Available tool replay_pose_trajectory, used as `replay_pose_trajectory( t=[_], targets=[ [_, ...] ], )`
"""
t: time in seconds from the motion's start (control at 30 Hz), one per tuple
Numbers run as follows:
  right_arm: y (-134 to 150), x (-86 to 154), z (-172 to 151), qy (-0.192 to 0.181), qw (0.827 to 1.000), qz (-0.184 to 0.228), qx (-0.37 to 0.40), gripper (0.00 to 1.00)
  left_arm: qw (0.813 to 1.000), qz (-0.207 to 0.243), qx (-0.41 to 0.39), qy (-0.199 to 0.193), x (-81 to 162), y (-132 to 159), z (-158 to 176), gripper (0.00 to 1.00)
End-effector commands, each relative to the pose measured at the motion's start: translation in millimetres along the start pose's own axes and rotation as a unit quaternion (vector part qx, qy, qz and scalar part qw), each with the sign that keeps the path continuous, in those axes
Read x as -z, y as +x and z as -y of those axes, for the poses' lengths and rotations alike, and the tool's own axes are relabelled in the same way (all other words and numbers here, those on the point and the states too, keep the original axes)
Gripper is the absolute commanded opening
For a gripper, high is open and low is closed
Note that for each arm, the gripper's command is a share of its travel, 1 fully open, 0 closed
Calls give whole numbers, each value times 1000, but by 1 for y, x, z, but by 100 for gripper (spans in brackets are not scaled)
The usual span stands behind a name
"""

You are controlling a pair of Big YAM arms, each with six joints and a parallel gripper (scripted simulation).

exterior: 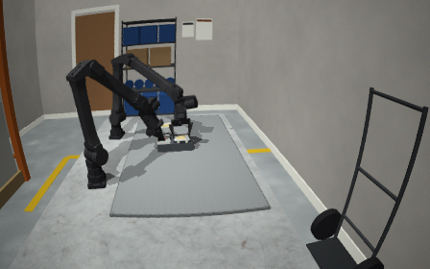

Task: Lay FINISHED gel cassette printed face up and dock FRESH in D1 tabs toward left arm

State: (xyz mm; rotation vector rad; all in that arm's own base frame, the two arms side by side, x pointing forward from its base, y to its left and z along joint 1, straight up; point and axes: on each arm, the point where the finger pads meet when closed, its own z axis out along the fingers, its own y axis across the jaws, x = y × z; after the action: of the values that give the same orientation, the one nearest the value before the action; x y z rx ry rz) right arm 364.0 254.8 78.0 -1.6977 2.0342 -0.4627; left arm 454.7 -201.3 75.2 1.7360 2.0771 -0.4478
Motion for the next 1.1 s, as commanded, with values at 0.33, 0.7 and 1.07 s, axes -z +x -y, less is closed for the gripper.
replay_pose_trajectory(
  t=[0.33, 0.7, 1.07],
  targets=[
    [36, -39, -50, -55, 997, -51, 25, 0, 1000, -20, 18, 4, -1, 0, -8, 0],
    [36, -39, -50, -55, 997, -51, 25, 0, 999, -28, 19, 5, -2, 1, -9, 0],
    [36, -39, -50, -55, 997, -51, 25, 0, 999, -37, 19, 5, -3, 1, -9, 0]
  ],
)
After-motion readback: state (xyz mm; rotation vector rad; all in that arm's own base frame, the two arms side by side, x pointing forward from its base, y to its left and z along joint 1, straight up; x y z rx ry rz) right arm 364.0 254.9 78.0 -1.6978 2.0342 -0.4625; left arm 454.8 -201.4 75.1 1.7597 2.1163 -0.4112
